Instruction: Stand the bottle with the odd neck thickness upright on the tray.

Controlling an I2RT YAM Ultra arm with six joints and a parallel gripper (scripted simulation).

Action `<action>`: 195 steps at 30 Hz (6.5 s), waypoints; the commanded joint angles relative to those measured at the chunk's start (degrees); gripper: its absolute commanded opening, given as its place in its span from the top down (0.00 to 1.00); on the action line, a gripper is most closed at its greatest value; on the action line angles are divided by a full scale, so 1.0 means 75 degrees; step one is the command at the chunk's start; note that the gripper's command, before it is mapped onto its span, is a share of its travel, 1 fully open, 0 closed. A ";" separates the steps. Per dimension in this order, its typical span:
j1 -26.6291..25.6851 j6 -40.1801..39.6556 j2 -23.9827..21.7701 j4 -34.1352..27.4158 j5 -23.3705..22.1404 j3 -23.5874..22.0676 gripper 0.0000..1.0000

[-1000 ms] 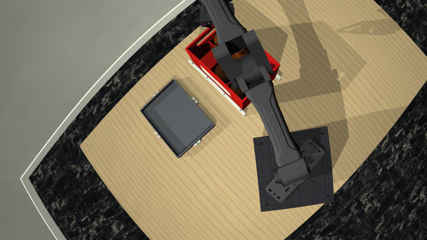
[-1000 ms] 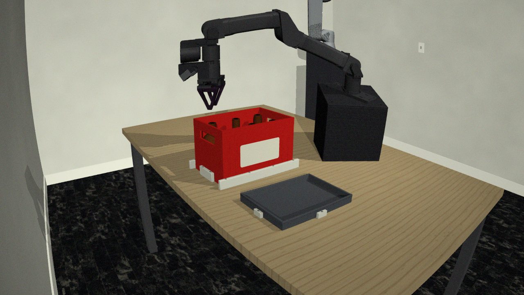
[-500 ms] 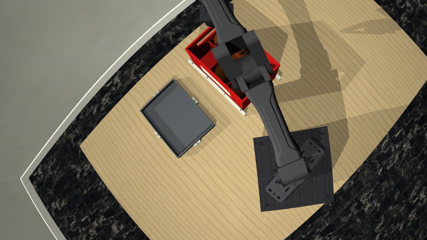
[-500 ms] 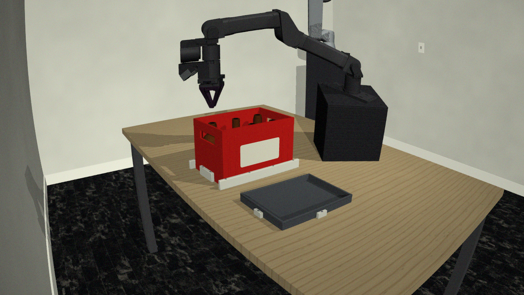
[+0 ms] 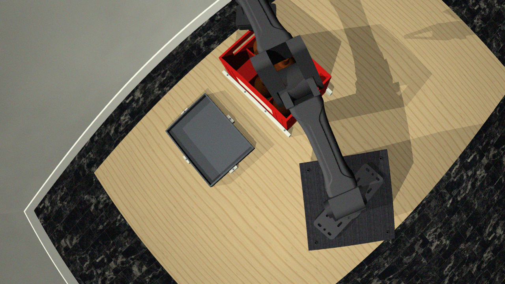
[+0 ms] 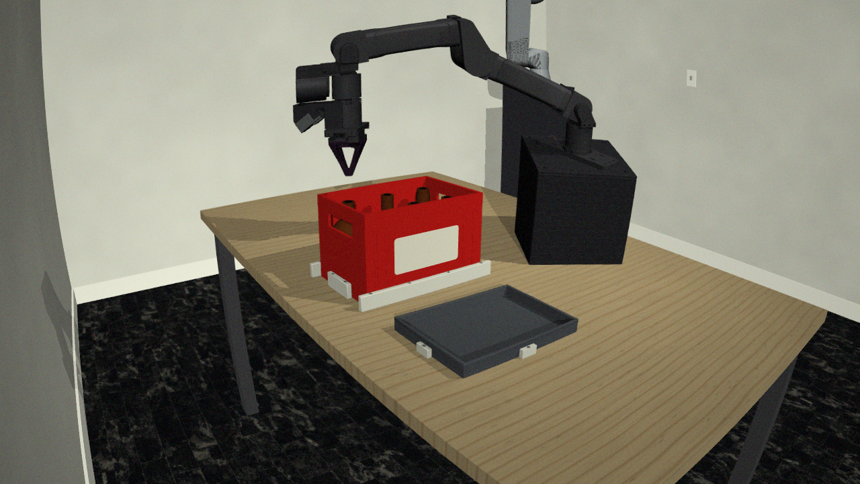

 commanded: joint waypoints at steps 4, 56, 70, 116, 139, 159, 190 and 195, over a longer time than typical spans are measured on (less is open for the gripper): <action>-0.0153 -0.0038 -0.0114 -0.0077 -0.0043 0.0298 1.00; 0.1101 0.1301 -0.2374 0.1759 0.0107 -0.3535 1.00; 0.1107 0.1273 -0.2409 0.1737 0.0109 -0.3271 0.39; 0.1173 0.1310 -0.2347 0.1916 0.0107 -0.3661 0.39; 0.1320 0.1385 -0.2090 0.2590 0.0111 -0.4149 0.39; 0.1310 0.1408 -0.1989 0.2890 0.0115 -0.4330 0.39; 0.1311 0.1406 -0.1982 0.2867 0.0115 -0.4349 0.39; 0.1311 0.1406 -0.1982 0.2867 0.0115 -0.4349 0.39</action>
